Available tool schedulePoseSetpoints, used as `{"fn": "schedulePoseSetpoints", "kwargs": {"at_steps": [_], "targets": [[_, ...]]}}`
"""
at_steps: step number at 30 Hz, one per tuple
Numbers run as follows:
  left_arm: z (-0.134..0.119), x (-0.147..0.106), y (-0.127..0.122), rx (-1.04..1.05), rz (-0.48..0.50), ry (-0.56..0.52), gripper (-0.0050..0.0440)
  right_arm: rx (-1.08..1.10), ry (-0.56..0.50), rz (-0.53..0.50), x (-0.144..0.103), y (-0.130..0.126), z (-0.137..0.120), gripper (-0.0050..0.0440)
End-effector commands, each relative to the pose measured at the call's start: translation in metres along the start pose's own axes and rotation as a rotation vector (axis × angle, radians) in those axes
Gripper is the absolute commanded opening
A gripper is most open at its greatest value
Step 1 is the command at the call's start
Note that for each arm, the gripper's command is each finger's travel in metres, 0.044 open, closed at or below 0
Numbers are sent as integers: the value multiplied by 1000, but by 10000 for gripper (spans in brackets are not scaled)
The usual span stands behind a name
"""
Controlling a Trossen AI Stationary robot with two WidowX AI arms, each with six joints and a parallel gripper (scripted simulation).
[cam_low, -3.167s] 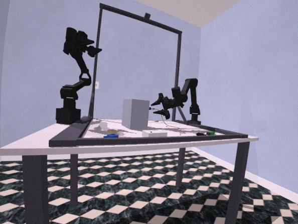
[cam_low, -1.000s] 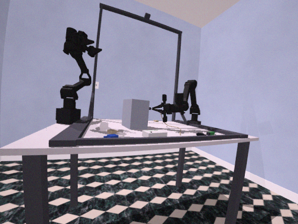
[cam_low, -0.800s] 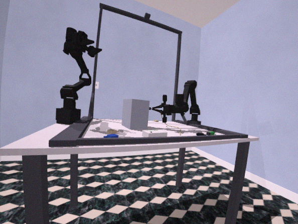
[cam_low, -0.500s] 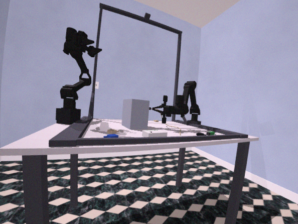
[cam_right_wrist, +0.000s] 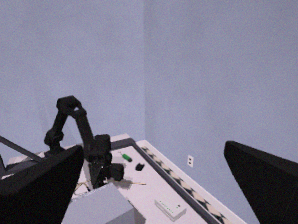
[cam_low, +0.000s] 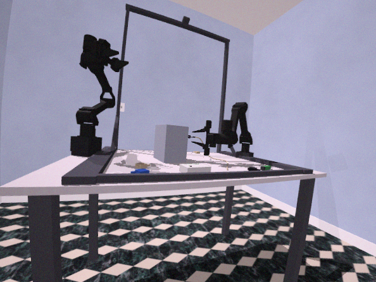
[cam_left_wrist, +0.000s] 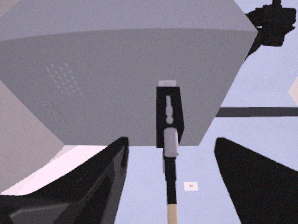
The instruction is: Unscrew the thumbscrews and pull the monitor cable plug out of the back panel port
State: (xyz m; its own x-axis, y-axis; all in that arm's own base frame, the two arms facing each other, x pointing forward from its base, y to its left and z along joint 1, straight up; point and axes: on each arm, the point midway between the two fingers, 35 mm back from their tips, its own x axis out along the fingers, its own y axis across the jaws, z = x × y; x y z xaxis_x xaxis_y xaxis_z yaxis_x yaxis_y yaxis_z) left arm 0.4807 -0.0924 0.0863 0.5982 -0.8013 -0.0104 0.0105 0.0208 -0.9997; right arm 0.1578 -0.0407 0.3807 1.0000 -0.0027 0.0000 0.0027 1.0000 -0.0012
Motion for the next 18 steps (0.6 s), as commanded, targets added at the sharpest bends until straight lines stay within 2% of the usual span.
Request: {"fn": "schedulePoseSetpoints", "kwargs": {"at_steps": [1,3,7,8,18], "targets": [[2,1,-10,15,-14,-2,336,-4,-1,3,0,1,3,440],[2,1,-10,15,-14,-2,336,-4,-1,3,0,1,3,440],[2,1,-10,15,-14,-2,432,-4,-1,3,0,1,3,440],[2,1,-10,15,-14,-2,440,-4,-1,3,0,1,3,440],[2,1,-10,28,-7,-6,440,-4,-1,3,0,1,3,440]]}}
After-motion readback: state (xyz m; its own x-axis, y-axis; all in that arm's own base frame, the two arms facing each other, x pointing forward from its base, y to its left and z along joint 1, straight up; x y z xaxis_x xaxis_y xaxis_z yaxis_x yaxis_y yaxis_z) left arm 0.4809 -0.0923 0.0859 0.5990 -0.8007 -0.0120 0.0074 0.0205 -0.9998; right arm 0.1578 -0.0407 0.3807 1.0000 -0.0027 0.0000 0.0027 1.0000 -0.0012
